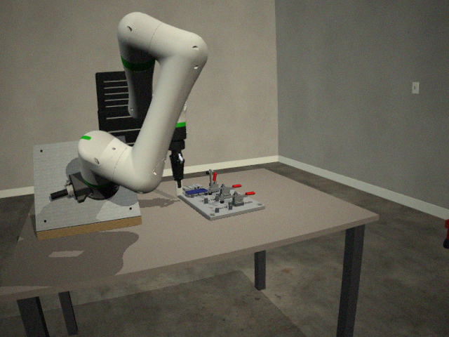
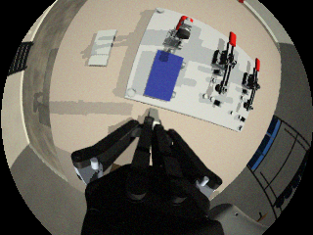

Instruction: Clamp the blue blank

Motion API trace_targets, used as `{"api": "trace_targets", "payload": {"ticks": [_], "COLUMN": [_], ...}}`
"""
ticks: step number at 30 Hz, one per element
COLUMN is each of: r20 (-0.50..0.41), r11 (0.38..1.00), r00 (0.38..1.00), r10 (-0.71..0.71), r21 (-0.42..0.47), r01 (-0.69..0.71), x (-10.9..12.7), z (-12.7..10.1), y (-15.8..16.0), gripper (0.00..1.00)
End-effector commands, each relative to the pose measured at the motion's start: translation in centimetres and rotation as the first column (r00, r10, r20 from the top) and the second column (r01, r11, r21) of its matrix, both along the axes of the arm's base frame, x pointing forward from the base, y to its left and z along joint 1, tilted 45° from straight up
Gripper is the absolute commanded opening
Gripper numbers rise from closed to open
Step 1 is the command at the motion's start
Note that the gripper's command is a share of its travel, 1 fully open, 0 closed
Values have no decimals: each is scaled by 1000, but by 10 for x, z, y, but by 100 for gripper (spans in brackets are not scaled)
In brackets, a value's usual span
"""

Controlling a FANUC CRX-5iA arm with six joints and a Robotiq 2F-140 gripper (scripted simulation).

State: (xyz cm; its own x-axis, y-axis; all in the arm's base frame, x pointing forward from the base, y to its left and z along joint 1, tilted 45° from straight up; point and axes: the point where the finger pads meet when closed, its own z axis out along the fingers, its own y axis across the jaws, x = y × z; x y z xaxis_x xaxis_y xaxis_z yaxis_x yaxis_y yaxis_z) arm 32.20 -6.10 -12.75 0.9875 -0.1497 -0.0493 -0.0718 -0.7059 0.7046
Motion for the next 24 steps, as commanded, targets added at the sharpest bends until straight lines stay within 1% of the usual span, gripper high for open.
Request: {"api": "trace_targets", "payload": {"ticks": [1, 24], "r20": [0, 0], "r11": [1000, 1000], "r00": [1000, 1000], "r10": [0, 0], "r21": [0, 0], "r01": [0, 0], "x": [0, 0], "z": [0, -4], "y": [0, -3], "gripper": [0, 0]}}
